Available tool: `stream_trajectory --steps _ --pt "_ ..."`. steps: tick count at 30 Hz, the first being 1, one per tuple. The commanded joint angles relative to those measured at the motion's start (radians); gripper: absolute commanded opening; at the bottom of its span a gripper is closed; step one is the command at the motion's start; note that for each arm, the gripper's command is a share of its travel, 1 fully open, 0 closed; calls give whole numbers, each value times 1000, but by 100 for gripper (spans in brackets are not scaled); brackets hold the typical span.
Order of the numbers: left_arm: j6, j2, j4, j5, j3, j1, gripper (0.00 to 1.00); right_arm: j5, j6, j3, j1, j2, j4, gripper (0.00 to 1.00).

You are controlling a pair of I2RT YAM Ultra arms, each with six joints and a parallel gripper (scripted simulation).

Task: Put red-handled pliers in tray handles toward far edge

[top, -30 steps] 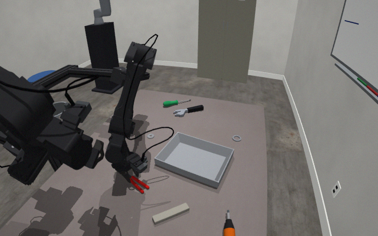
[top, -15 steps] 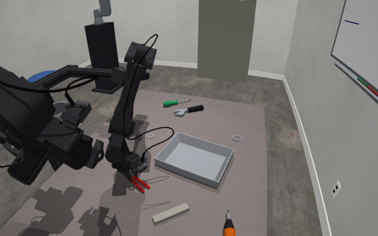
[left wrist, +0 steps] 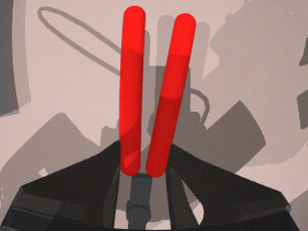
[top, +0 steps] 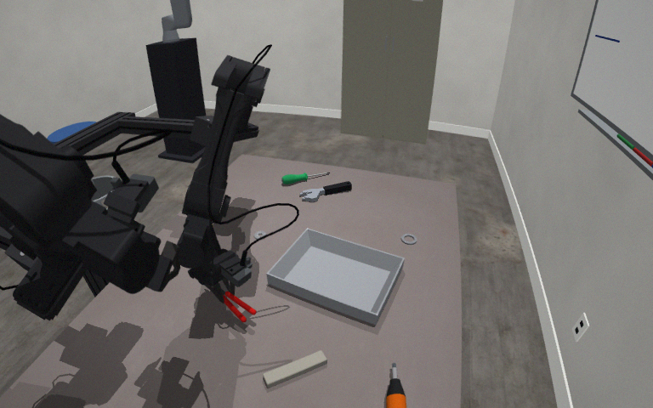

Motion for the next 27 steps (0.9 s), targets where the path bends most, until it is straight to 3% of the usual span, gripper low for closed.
stream_trajectory --steps 1,5,13,20,27 --pt "-23 -48 -22 -20 -11 -24 22 -22 -6 25 5 -25 -15 100" --pt "-52 -86 -91 -21 -28 -37 22 -22 -6 25 5 -25 -15 100" --pt "78 -196 39 -33 -132 54 22 -13 20 36 11 -35 -1 100" --pt "291 -374 152 -2 -304 305 22 115 357 -12 130 -20 245 100" --pt "442 -488 171 46 -349 509 22 240 639 -59 355 12 453 100"
